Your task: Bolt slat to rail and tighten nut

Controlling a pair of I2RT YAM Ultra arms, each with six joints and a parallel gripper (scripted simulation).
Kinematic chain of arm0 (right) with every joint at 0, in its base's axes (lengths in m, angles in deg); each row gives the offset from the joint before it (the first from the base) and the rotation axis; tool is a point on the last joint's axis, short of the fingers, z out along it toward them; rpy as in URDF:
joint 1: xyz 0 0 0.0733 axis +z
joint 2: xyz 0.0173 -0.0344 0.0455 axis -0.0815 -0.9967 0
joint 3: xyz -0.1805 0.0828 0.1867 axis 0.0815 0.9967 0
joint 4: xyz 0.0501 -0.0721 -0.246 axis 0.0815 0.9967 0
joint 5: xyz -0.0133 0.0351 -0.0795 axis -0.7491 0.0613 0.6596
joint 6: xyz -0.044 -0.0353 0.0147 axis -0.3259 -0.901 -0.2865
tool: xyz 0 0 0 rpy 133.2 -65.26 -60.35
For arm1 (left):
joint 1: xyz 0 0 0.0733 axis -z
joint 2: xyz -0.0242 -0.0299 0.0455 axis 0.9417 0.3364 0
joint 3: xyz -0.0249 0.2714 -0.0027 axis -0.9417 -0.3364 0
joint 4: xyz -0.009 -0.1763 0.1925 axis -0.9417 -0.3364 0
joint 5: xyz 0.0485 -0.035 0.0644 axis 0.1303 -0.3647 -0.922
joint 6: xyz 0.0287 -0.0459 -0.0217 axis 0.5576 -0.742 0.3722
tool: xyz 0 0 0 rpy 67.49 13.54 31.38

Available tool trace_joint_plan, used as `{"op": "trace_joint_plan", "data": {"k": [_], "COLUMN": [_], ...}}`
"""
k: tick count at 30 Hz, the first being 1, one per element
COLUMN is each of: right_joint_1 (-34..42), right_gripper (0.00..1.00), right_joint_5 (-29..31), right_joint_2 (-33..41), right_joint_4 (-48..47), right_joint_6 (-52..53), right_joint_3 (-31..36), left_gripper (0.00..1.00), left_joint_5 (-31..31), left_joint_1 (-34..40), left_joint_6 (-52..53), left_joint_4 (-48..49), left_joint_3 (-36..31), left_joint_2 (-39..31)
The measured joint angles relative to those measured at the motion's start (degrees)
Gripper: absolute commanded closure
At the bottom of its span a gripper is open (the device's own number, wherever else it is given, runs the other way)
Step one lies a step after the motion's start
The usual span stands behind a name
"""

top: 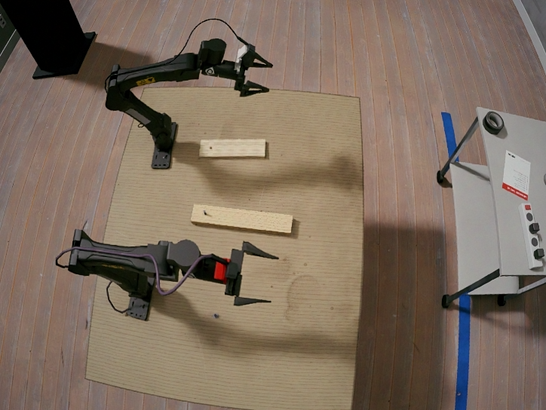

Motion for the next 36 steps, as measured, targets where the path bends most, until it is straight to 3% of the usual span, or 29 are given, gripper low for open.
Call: {"op": "trace_joint_plan", "data": {"k": [10, 36], "right_joint_1": [-7.04, -7.19], "right_gripper": [0.00, 0.00], "right_joint_5": [-4.13, -5.73], "right_joint_2": [9.92, 10.21], "right_joint_4": [2.25, 2.80], "right_joint_6": [-7.93, -9.75], "right_joint_3": [6.16, 6.19], "left_gripper": [0.00, 0.00], "left_joint_5": [-8.76, -12.11], "left_joint_1": [8.83, 9.27], "left_joint_6": [-6.47, -7.37], "left_joint_4": [11.17, 14.43], "left_joint_3": [-4.33, -4.33], "left_joint_2": [-4.66, -4.68]}}
